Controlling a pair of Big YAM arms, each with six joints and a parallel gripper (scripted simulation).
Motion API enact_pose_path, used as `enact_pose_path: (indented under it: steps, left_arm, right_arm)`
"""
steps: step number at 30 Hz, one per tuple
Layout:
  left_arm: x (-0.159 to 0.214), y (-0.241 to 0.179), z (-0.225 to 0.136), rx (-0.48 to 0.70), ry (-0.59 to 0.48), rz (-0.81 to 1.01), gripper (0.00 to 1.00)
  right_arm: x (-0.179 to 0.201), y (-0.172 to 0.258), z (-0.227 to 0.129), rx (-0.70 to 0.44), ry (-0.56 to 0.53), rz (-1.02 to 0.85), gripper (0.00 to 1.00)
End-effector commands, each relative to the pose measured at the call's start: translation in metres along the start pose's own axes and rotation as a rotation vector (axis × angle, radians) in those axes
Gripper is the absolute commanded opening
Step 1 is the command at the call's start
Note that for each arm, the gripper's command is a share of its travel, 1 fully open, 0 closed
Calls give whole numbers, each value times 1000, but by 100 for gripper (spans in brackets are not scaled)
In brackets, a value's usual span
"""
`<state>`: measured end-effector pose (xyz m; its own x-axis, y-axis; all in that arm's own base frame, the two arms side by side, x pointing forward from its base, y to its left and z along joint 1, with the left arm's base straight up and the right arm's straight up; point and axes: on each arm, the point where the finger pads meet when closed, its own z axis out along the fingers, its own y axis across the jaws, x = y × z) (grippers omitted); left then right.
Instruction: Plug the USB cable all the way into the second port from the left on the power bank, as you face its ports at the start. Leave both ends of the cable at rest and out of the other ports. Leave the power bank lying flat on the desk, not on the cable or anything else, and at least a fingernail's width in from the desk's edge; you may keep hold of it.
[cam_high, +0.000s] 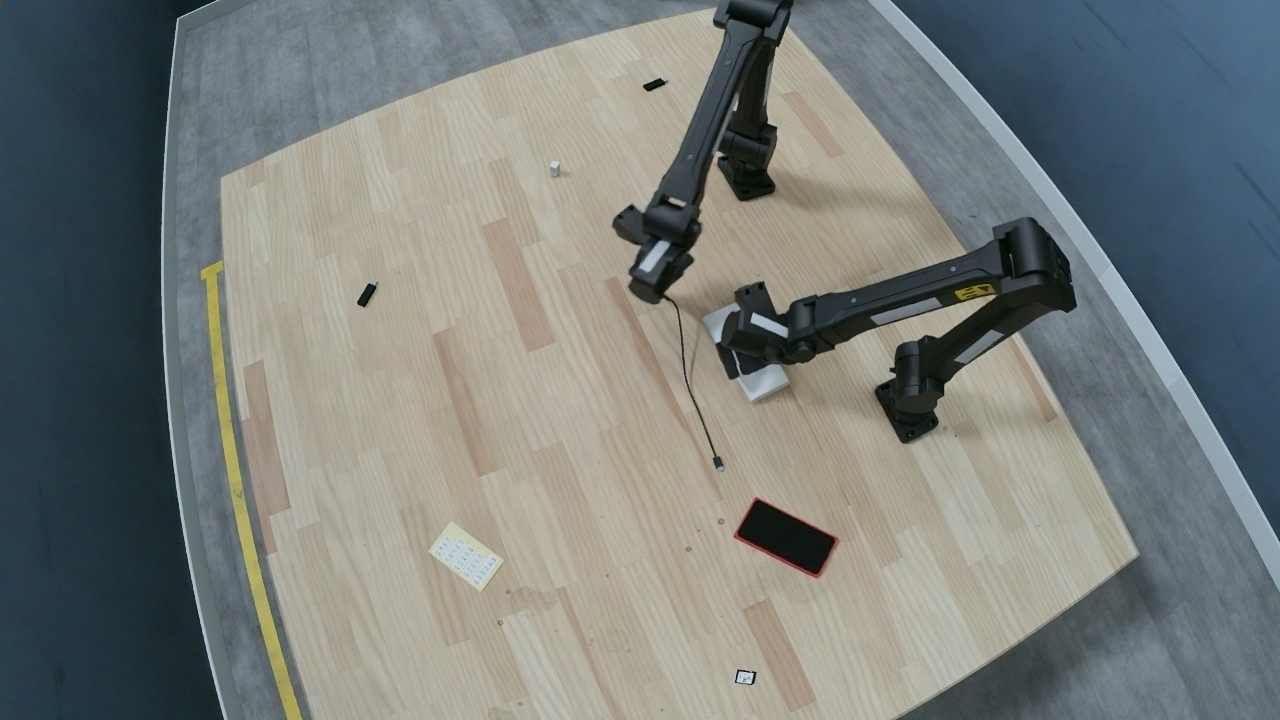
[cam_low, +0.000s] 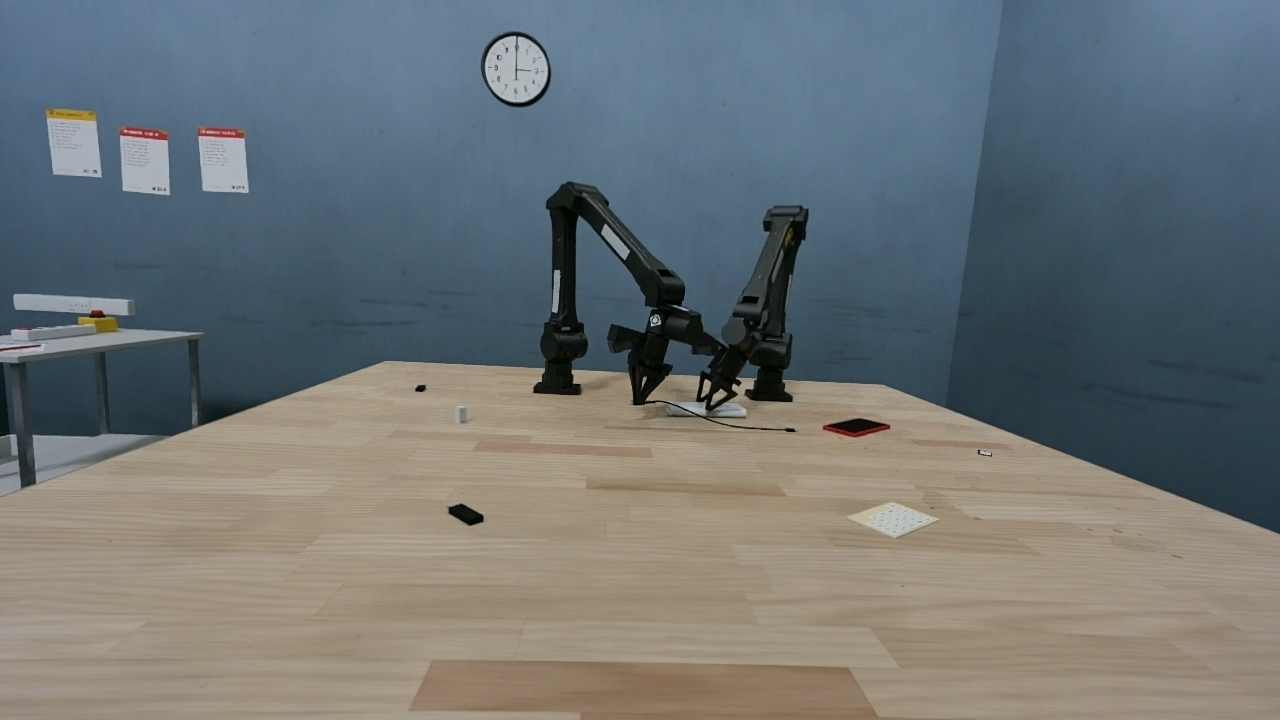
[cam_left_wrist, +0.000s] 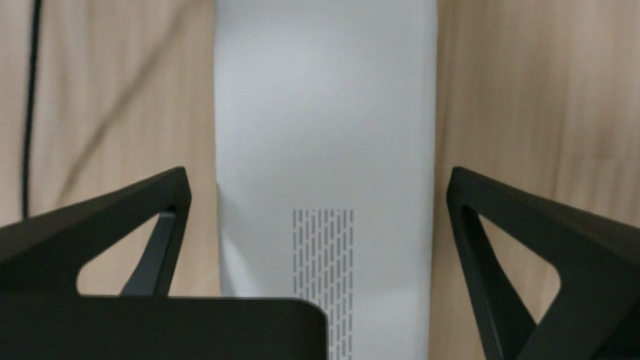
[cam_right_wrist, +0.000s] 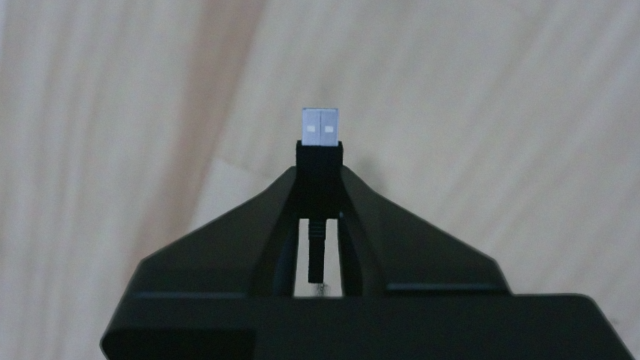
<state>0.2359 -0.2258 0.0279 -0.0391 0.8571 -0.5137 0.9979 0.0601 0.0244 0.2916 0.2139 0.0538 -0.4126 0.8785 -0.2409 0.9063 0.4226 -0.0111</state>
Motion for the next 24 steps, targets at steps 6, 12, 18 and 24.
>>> enact_pose_path:
  steps: [6, 12, 18, 24]
  left_arm:
    - [-21, 32, -45, -56, -36, 22, 100]
    - [14, 27, -64, -28, 42, 43, 98]
    - [55, 4, -64, 9, 140, 14, 98]
    - [65, 6, -71, 1, 186, -15, 98]
  right_arm:
    - [6, 1, -16, -26, 5, 29, 8]
    - [2, -2, -15, -38, 17, -165, 8]
    - [5, -12, -11, -49, 44, -429, 8]
    - [12, -18, -10, -96, 84, -762, 8]
